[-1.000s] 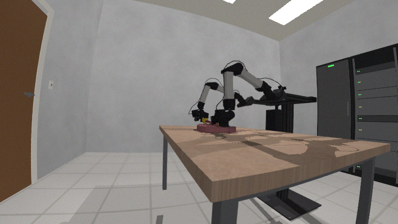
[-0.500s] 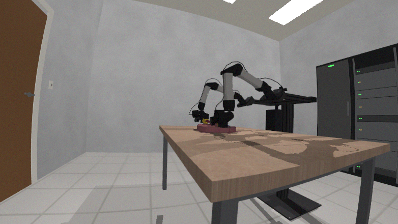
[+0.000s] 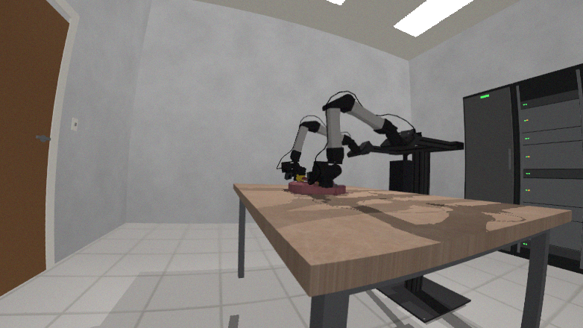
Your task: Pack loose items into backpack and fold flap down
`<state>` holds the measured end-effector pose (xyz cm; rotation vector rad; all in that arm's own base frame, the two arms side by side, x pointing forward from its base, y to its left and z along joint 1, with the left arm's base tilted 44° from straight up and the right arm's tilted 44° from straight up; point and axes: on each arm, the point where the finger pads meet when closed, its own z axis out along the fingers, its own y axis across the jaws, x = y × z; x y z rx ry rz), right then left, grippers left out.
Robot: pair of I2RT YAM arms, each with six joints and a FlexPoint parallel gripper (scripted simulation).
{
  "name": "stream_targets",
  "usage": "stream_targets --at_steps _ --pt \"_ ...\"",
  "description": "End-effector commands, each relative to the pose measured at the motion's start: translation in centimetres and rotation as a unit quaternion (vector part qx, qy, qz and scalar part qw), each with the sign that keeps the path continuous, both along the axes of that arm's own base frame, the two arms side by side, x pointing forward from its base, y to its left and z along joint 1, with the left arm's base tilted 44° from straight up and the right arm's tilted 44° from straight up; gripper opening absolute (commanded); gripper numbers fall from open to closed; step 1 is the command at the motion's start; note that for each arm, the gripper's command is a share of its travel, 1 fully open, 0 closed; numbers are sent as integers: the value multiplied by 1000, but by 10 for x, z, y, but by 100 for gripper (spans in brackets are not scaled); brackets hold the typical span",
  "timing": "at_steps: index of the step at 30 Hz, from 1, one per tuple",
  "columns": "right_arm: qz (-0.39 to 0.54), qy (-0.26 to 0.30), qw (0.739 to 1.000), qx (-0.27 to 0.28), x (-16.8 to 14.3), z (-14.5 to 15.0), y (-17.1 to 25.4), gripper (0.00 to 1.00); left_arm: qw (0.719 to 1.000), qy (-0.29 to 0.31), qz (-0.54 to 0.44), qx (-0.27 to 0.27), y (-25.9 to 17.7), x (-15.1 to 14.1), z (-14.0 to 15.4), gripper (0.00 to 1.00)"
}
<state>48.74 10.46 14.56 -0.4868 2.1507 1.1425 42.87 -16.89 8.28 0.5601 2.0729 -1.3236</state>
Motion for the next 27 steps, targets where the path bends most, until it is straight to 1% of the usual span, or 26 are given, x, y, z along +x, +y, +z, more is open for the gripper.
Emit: stream_targets --at_steps 1,3,4,6,12,15,16,18,22,27 --pt "10 12 1000 -1 0 -15 16 0 1000 1 0 6 -12 3 -9 0" --pt "10 12 1000 -1 0 -15 16 0 1000 1 0 6 -12 3 -9 0" --pt "8 3 1000 -1 0 -6 15 0 1000 1 0 6 -13 3 -9 0" --pt "8 13 1000 0 1 -16 17 0 1000 0 0 6 -15 4 -10 0" --pt "8 13 1000 0 1 -18 22 0 1000 1 0 6 -20 5 -12 0" --pt "8 1 1000 -1 0 -9 23 0 1000 -4 0 6 -20 4 -7 0" --pt "8 -4 1000 -1 -1 -5 24 0 1000 -10 1 4 -17 5 0 0" --pt "8 -12 1000 -1 -2 3 24 0 1000 -10 1 4 -17 5 0 0" --pt "6 -19 1000 -3 -3 9 25 0 1000 -9 1 4 -16 5 -1 0" --pt "6 -17 1000 -3 -4 5 26 0 1000 -9 1 4 -16 5 -1 0"
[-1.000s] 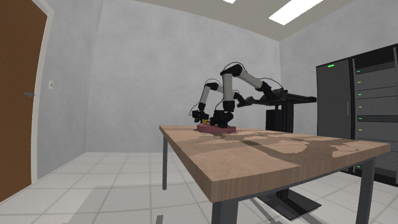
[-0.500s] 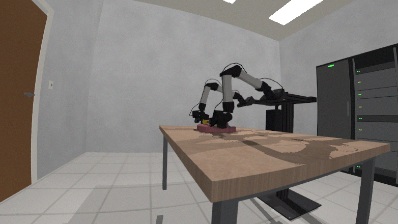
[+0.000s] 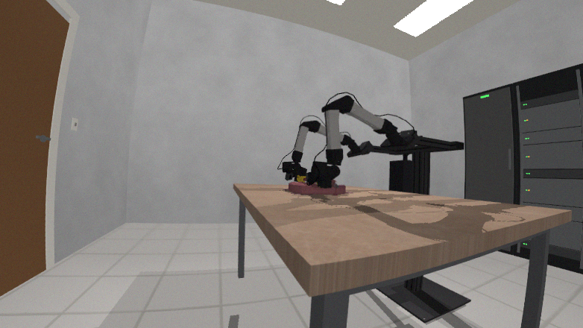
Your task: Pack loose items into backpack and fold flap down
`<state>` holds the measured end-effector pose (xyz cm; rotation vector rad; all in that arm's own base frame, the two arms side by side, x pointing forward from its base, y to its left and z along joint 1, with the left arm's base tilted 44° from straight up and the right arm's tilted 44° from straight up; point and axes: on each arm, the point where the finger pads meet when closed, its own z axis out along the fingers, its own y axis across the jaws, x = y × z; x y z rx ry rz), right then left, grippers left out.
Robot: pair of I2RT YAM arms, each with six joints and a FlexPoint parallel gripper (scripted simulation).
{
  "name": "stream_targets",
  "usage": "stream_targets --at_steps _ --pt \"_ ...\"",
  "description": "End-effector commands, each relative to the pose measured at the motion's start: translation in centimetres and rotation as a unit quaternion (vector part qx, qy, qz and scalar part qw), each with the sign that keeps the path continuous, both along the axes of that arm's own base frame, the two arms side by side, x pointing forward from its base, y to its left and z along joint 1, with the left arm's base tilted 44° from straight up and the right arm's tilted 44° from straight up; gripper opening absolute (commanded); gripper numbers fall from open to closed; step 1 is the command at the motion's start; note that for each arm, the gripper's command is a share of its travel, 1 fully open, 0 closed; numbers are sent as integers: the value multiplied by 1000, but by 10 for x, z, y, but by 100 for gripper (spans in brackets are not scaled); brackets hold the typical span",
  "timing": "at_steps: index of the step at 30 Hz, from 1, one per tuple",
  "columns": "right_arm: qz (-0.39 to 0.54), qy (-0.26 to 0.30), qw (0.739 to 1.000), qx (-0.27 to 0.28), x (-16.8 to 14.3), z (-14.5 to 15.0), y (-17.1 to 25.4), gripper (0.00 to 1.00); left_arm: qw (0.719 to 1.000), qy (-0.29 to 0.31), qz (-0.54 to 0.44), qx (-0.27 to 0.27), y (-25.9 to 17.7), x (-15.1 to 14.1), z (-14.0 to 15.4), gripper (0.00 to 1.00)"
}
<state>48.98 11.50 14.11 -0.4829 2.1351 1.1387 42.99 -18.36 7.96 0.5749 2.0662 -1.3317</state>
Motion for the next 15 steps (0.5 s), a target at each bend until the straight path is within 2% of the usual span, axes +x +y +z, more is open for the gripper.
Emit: stream_targets --at_steps 1,10,11,15 --pt "10 -12 1000 -6 -7 11 16 0 1000 -7 7 6 -2 4 2 0" --pt "10 -4 1000 -6 -10 7 17 0 1000 -7 7 6 -2 4 2 0" --pt "9 11 1000 -7 -10 -7 17 0 1000 -7 7 6 -2 4 2 0" --pt "9 5 1000 -7 -11 -2 17 0 1000 -7 7 6 -2 4 2 0"
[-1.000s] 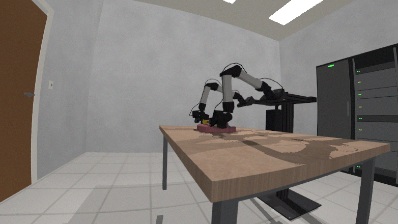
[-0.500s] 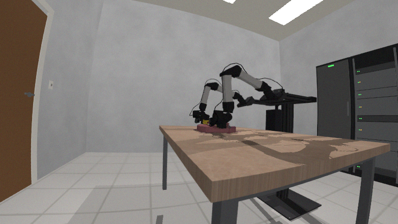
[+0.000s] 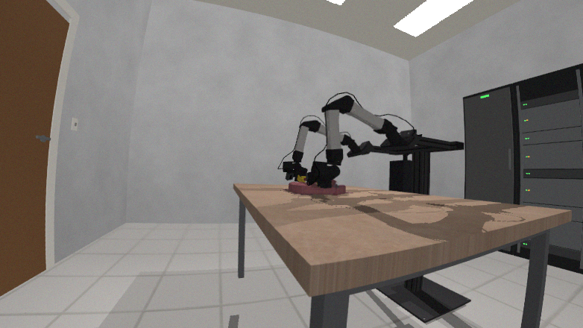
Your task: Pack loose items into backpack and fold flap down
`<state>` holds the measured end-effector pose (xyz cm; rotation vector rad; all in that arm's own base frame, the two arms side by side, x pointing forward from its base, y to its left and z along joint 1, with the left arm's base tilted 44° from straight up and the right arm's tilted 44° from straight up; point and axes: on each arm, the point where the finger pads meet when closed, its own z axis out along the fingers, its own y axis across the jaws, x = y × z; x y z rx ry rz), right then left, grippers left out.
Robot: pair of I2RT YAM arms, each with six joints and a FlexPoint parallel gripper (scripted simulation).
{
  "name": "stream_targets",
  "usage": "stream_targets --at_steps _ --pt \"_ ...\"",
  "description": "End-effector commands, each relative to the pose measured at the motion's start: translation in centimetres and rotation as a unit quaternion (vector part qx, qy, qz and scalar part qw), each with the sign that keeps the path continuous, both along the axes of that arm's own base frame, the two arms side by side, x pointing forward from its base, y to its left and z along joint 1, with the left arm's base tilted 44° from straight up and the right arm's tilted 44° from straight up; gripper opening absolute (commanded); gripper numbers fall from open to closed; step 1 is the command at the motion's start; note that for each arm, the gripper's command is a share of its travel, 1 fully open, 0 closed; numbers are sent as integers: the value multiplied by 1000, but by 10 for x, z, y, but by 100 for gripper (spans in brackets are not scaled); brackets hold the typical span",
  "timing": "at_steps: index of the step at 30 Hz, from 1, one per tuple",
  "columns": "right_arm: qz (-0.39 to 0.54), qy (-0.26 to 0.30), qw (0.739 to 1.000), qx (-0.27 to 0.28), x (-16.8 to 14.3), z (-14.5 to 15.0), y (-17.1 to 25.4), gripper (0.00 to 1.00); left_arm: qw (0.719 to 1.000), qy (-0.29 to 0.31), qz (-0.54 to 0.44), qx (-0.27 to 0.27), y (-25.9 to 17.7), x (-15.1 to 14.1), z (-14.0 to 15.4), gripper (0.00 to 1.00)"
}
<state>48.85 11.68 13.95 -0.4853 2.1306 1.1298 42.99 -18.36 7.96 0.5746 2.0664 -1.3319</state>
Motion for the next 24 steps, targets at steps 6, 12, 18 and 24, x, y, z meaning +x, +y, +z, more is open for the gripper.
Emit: stream_targets --at_steps 6,12,18,24 --pt "10 6 1000 -5 -11 3 16 0 1000 -7 7 6 -2 4 2 0" --pt "10 2 1000 -5 -13 8 16 0 1000 -20 7 6 -5 2 14 0" --pt "10 0 1000 -6 -17 12 16 0 1000 -12 7 7 -5 -5 16 0" --pt "12 0 1000 -5 -17 13 16 0 1000 -7 7 6 -2 -2 8 0"
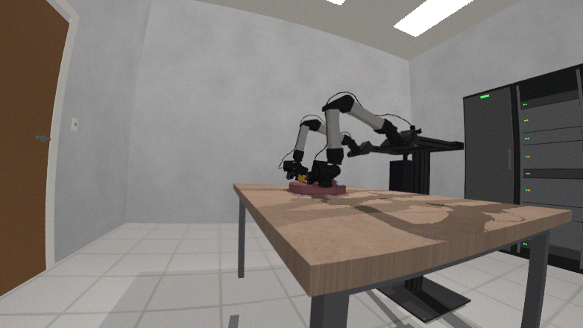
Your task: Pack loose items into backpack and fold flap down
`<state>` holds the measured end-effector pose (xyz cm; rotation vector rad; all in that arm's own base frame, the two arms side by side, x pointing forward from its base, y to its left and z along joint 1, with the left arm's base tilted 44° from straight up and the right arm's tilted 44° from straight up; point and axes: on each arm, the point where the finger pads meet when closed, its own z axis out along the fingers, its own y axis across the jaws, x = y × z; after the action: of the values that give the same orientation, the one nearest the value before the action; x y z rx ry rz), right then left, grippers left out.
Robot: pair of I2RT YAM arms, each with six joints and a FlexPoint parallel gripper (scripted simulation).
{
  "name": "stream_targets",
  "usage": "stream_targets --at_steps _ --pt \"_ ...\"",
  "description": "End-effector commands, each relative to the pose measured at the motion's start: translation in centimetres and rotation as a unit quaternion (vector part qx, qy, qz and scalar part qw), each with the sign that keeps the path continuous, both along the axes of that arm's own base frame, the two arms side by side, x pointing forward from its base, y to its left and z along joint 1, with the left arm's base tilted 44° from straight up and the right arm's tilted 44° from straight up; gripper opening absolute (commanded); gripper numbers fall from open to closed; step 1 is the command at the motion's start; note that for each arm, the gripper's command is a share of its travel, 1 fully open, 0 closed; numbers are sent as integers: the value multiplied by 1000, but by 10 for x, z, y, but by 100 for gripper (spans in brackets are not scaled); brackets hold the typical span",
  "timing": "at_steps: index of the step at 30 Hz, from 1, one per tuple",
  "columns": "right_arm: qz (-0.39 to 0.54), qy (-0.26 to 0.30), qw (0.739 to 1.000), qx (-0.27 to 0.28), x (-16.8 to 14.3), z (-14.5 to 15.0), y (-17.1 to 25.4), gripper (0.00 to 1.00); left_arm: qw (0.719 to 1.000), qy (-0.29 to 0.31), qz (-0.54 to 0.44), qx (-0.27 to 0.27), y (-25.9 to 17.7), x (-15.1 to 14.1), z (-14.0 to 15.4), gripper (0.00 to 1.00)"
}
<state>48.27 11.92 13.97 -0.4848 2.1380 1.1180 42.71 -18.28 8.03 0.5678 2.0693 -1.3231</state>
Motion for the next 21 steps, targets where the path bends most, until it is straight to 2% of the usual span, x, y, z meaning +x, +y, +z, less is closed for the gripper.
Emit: stream_targets --at_steps 1,2,5,6,21 --pt "14 -1 1000 0 -12 13 14 0 1000 -7 3 4 -3 1 7 0" --pt "12 2 1000 1 -6 5 11 0 1000 -7 3 4 -3 1 7 0" --pt "12 2 1000 1 -6 5 11 0 1000 -7 3 4 -3 1 7 0" --pt "15 -20 1000 -1 -11 16 14 0 1000 -27 3 4 -6 -2 17 0" --pt "22 -93 995 0 -39 20 15 0 992 -127 -3 5 -6 -30 18 0"
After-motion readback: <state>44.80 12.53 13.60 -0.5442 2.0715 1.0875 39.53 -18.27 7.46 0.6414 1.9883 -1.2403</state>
